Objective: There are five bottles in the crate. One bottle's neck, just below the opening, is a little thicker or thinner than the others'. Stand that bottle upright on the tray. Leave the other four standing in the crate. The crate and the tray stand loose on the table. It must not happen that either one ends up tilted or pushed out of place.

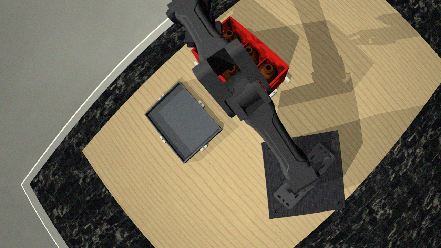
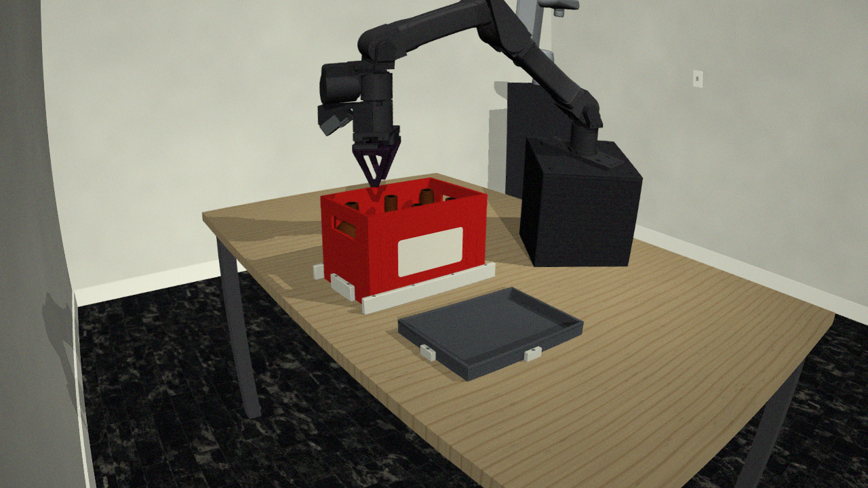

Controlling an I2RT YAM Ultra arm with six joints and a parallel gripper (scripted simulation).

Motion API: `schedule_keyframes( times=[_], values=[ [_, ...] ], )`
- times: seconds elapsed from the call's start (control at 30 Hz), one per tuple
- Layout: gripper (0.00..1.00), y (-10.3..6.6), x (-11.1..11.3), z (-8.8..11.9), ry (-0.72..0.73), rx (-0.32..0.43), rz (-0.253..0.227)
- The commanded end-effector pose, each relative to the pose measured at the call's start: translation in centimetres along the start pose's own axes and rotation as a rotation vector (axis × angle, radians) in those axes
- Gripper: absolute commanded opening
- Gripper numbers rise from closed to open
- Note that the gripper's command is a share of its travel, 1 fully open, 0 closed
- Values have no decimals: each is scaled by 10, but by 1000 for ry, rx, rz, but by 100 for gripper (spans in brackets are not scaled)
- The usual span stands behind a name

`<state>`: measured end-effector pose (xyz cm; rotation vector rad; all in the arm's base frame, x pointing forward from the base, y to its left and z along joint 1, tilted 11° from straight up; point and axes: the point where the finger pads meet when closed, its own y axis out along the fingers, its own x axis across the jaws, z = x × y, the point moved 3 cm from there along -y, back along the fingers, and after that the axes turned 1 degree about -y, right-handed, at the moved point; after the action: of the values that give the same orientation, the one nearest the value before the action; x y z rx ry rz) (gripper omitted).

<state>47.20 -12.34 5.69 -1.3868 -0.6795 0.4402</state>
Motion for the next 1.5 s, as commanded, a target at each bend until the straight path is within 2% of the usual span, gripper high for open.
schedule_keyframes(
  times=[0.0, 0.67, 0.8, 0.9, 1.3, 1.4, 1.47],
  values=[
    [61, -28, 3, -13, 3, -76, -31],
    [61, -27, 4, -14, 1, -82, -34],
    [61, -23, 3, -11, 3, -71, -28],
    [61, -14, -1, -6, 8, -46, -13],
    [61, -1, 4, -2, -4, -44, -13],
    [61, -5, 8, -5, -10, -59, -23],
    [61, 7, 3, -2, -3, -35, -8]
  ],
)
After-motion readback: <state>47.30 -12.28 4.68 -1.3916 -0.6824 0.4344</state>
